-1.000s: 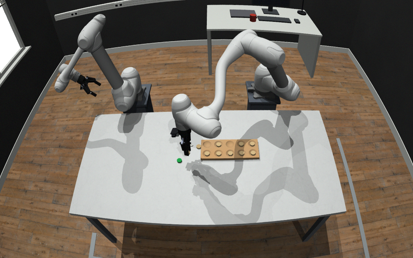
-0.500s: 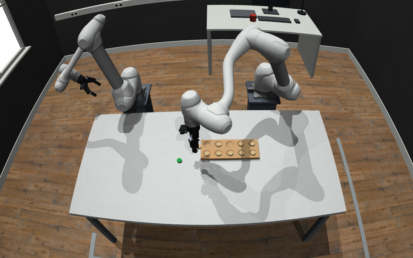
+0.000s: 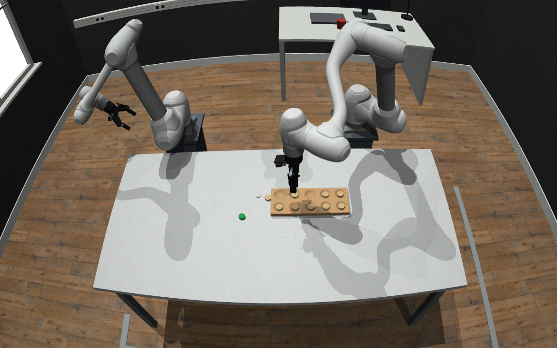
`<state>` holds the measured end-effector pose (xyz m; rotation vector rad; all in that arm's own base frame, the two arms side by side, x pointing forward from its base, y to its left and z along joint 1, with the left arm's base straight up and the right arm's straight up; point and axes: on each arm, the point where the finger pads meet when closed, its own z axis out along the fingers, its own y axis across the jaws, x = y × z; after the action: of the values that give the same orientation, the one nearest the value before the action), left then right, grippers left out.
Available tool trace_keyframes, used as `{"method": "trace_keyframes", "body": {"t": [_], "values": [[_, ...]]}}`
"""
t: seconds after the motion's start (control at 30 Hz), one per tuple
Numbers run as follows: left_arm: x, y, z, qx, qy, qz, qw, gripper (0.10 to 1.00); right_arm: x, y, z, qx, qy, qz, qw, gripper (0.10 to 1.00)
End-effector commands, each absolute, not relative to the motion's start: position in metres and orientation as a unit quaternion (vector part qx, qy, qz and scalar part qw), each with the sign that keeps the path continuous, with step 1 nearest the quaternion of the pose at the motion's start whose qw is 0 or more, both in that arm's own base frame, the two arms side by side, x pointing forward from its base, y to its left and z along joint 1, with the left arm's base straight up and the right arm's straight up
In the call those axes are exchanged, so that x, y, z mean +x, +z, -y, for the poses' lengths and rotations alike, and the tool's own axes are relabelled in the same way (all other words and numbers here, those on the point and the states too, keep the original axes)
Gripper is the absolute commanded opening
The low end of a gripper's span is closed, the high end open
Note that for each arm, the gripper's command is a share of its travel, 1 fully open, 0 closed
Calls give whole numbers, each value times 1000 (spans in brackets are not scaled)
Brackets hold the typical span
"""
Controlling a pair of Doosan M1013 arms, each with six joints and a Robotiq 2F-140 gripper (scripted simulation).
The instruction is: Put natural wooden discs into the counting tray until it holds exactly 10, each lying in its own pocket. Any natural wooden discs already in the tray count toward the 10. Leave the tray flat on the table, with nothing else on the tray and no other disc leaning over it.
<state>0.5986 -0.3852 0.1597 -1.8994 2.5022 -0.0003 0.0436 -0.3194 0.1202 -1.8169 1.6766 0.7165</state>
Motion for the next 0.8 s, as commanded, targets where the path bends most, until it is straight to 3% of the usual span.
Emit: {"method": "trace_keyframes", "body": {"t": [0.0, 0.63, 0.77], "values": [[580, 159, 352, -604, -2, -797, 1, 99, 41, 121, 320, -677, 266, -628, 275, 1000], [547, 155, 305, -604, -1, -797, 0, 99, 41, 121, 320, -677, 266, -628, 275, 1000], [546, 132, 305, -604, 0, -797, 0, 99, 41, 121, 320, -677, 266, -628, 275, 1000]]}}
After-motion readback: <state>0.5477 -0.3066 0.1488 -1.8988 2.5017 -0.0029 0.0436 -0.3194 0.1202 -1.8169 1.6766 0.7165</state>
